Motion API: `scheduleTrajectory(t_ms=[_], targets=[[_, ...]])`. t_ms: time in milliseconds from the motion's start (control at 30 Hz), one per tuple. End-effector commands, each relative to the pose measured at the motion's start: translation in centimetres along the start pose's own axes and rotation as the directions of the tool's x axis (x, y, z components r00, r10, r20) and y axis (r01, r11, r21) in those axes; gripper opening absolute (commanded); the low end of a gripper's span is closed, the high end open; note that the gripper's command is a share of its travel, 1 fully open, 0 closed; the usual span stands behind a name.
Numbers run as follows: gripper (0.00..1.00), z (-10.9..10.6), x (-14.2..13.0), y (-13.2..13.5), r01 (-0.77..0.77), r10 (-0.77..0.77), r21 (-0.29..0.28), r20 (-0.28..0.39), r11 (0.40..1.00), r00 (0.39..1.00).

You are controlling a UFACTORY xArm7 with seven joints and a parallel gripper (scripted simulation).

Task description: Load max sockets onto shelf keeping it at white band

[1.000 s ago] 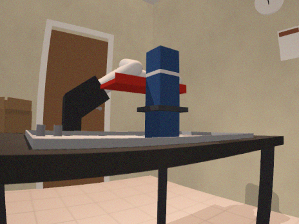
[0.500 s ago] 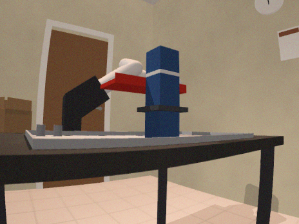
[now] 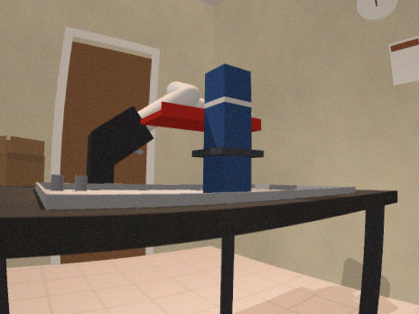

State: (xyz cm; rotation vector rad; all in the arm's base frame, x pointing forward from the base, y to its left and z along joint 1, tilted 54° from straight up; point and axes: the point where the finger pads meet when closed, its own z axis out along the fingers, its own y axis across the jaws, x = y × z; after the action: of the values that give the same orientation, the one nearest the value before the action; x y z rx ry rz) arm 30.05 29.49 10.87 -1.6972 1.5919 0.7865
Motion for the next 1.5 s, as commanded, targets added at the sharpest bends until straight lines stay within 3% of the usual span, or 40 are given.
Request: scheduleTrajectory(t_ms=[0,367,633,1233,1267,1467], targets=[[0.61,0.9,0.0,-0.1,-0.001,0.001,0.004,0.001,1.0,1.0],[0.61,1.2,0.0,-0.1,-0.001,0.001,0.004,0.001,1.0,1.0],[0.61,2.8,0.0,-0.2,-0.001,0.001,0.004,0.001,1.0,1.0],[0.61,3.2,0.0,-0.2,-0.001,0.001,0.004,0.001,1.0,1.0],[0.0,3.2,0.0,-0.2,-0.001,0.001,0.004,0.001,1.0,1.0],[0.0,3.2,0.0,-0.2,-0.001,0.001,0.004,0.001,1.0,1.0]])
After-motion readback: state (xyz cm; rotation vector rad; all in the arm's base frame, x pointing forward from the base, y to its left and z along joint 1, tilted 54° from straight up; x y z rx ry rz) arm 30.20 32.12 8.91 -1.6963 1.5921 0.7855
